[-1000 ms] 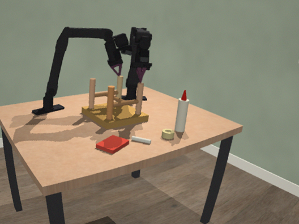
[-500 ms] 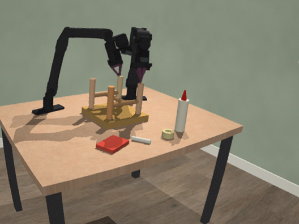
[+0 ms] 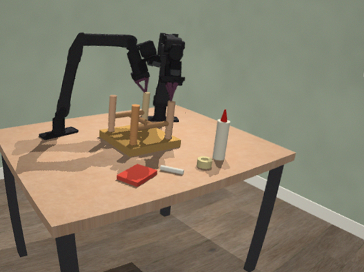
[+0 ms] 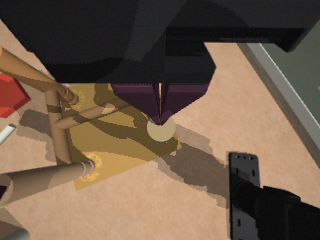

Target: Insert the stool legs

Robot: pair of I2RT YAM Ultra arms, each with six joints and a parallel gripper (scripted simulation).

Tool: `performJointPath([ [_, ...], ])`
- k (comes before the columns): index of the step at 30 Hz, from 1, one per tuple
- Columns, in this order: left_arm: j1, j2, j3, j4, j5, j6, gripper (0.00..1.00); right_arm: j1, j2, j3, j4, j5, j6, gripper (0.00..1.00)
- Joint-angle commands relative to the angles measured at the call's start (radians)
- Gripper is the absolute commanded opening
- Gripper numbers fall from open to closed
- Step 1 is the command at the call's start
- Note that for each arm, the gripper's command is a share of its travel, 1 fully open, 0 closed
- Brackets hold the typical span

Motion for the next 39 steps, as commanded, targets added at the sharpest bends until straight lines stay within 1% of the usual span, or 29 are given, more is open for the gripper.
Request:
performJointPath([
  [1,0.008,-0.033,0.046,-0.030,-0.010,0.002,0.00,-0.005,0.016,0.016,-0.014,0.004,-0.003,0.00],
  [5,0.012,-0.034,0.041,-0.025,-0.005,0.002,0.00,-0.005,0.005,0.016,-0.014,0.004,-0.003,0.00],
  [7,0.019,0.000,0.056,-0.052,-0.012,0.000,0.00,-0.005,0.005,0.016,-0.014,0.004,-0.003,0.00],
  [12,-0.007,0.005,0.059,-0.041,-0.001,0.001,0.00,-0.005,0.005,0.016,-0.014,0.004,-0.003,0.00],
  [13,-0.015,-0.042,0.085,-0.098,0.000,-0.002,0.00,-0.005,0.005,0.016,-0.014,0.004,-0.003,0.00],
  [15,-0.008,-0.047,0.106,-0.130,-0.002,-0.005,0.00,-0.005,0.005,0.016,-0.014,0.004,-0.003,0.00],
  [19,-0.007,-0.046,0.172,-0.194,-0.003,-0.006,0.00,-0.005,0.005,0.016,-0.014,0.004,-0.003,0.00],
  [20,-0.007,-0.042,0.176,-0.162,-0.002,-0.006,0.00,-0.005,0.005,0.016,-0.014,0.004,-0.003,0.00],
  [22,-0.007,-0.042,0.176,-0.162,-0.002,-0.006,0.00,-0.005,0.005,0.016,-0.014,0.004,-0.003,0.00],
  [23,-0.005,-0.020,0.203,-0.220,-0.003,-0.007,0.00,-0.005,0.005,0.016,-0.014,0.004,-0.003,0.00],
  [24,-0.018,-0.010,0.214,-0.230,-0.002,-0.006,0.00,-0.005,0.005,0.016,-0.014,0.004,-0.003,0.00],
  [25,-0.007,-0.030,0.189,-0.184,-0.002,-0.007,0.00,-0.005,0.005,0.016,-0.014,0.004,-0.003,0.00],
  [26,-0.001,-0.051,0.174,-0.183,-0.001,-0.004,0.00,-0.005,0.005,0.016,-0.014,0.004,-0.003,0.00],
  [27,-0.002,-0.039,0.138,-0.185,-0.002,-0.005,0.00,-0.005,0.005,0.016,-0.014,0.004,-0.003,0.00],
  [31,0.002,-0.056,0.182,-0.185,-0.001,-0.004,0.00,-0.005,0.005,0.016,-0.014,0.004,-0.003,0.00],
  [34,0.003,-0.032,0.189,-0.185,-0.001,-0.003,0.00,-0.005,0.005,0.016,-0.014,0.004,-0.003,0.00],
  [39,0.003,-0.033,0.188,-0.185,-0.001,-0.004,0.00,-0.005,-0.010,0.036,-0.018,0.005,-0.003,0.00],
])
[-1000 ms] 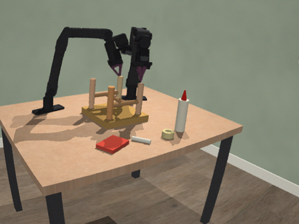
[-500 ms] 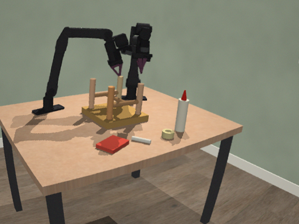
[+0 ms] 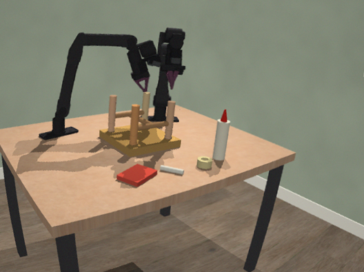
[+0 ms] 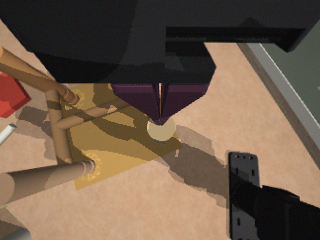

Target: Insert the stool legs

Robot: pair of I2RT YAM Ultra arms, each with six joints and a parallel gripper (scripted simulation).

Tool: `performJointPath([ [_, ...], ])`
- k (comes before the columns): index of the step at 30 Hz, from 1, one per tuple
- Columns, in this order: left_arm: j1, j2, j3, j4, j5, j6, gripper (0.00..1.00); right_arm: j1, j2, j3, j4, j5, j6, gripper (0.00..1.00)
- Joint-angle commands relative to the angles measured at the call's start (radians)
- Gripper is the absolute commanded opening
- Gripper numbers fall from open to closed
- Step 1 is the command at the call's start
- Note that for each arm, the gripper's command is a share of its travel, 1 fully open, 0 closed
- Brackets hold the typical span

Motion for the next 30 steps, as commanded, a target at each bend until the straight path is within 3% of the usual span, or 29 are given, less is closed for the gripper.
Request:
performJointPath([
  [1,0.003,-0.007,0.028,-0.010,0.002,-0.003,0.00,-0.002,-0.018,0.031,-0.035,0.002,-0.003,0.00],
  [10,0.003,-0.007,0.028,-0.010,0.002,-0.003,0.00,-0.005,0.008,0.053,-0.045,0.004,-0.003,0.00],
  [13,0.003,-0.007,0.028,-0.010,0.002,-0.003,0.00,-0.004,-0.052,0.098,-0.130,0.005,-0.003,0.00],
  [17,0.003,-0.007,0.028,-0.010,0.002,-0.003,0.00,-0.004,-0.045,0.117,-0.112,0.005,-0.003,0.00],
  [22,0.003,-0.007,0.028,-0.010,0.002,-0.003,0.00,-0.003,-0.007,0.207,-0.236,0.005,-0.003,0.00],
  [26,0.003,-0.007,0.028,-0.010,0.002,-0.003,0.00,-0.003,-0.041,0.147,-0.189,0.005,-0.002,0.00],
  [30,0.003,-0.007,0.028,-0.010,0.002,-0.003,0.00,-0.002,-0.029,0.172,-0.191,0.005,-0.002,0.00],
])
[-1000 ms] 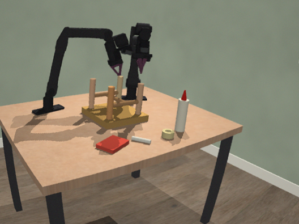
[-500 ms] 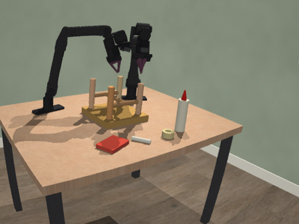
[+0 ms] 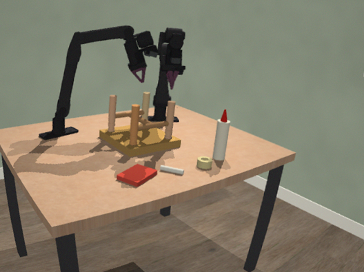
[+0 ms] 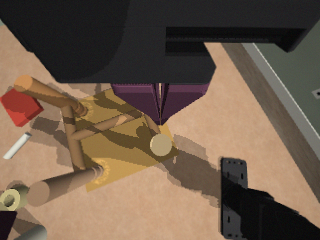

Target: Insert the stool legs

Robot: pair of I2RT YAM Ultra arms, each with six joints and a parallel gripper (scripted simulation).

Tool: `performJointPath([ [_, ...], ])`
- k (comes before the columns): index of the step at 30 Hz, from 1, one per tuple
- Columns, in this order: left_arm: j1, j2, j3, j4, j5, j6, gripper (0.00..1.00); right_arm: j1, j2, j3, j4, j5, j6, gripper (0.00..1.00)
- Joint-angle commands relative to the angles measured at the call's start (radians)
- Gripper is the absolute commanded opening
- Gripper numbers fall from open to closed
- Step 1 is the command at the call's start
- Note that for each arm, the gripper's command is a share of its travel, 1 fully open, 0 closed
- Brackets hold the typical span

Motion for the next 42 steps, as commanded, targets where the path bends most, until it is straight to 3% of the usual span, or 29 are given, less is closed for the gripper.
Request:
performJointPath([
  [1,0.003,-0.006,0.028,-0.010,0.002,-0.003,0.00,-0.002,-0.016,-0.005,-0.011,0.005,-0.002,0.00],
  [8,-0.027,0.035,0.063,-0.016,-0.004,-0.001,0.00,-0.022,-0.047,0.021,-0.021,0.000,-0.001,0.00],
  [10,-0.032,0.052,0.088,-0.023,0.003,0.000,0.00,-0.027,-0.046,-0.039,-0.034,-0.004,-0.001,0.00],
  [21,-0.098,0.192,0.275,-0.079,0.012,0.005,0.00,-0.081,-0.118,-0.095,-0.089,-0.008,-0.001,0.00],
  [35,-0.251,0.521,0.715,-0.184,0.013,0.005,0.00,-0.215,-0.286,-0.257,-0.195,-0.011,-0.004,0.00],
  [38,-0.258,0.549,0.725,-0.197,0.012,0.005,0.00,-0.223,-0.295,-0.265,-0.200,-0.010,-0.005,0.00],
  [42,-0.281,0.603,0.825,-0.195,0.014,0.006,0.00,-0.245,-0.322,-0.290,-0.210,0.000,-0.006,0.00],
])
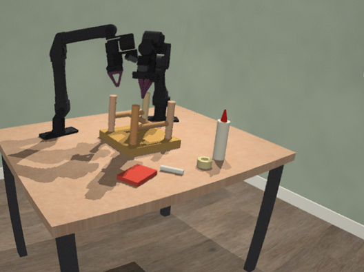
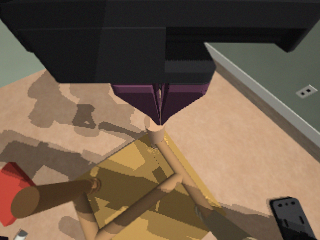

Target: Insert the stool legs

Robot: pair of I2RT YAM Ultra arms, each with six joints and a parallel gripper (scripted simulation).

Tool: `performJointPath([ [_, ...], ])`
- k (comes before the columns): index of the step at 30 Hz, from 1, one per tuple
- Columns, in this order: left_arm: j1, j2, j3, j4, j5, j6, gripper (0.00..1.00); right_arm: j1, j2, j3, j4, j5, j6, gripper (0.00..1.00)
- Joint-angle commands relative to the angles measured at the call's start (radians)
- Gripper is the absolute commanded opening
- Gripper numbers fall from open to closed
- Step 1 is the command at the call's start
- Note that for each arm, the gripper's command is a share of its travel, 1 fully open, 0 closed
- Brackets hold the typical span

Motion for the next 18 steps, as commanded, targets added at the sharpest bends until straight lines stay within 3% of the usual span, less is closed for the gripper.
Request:
performJointPath([
  [1,-0.027,0.014,0.098,-0.007,0.008,0.005,0.00,-0.022,-0.040,-0.028,-0.025,0.002,-0.005,0.00],
  [9,-0.042,0.080,0.192,-0.021,0.004,0.005,0.00,-0.042,-0.065,-0.043,-0.037,0.008,-0.005,0.00],
  [18,-0.053,0.093,0.214,-0.030,0.011,0.005,0.00,-0.020,-0.052,-0.010,-0.032,0.010,-0.004,0.00],
])
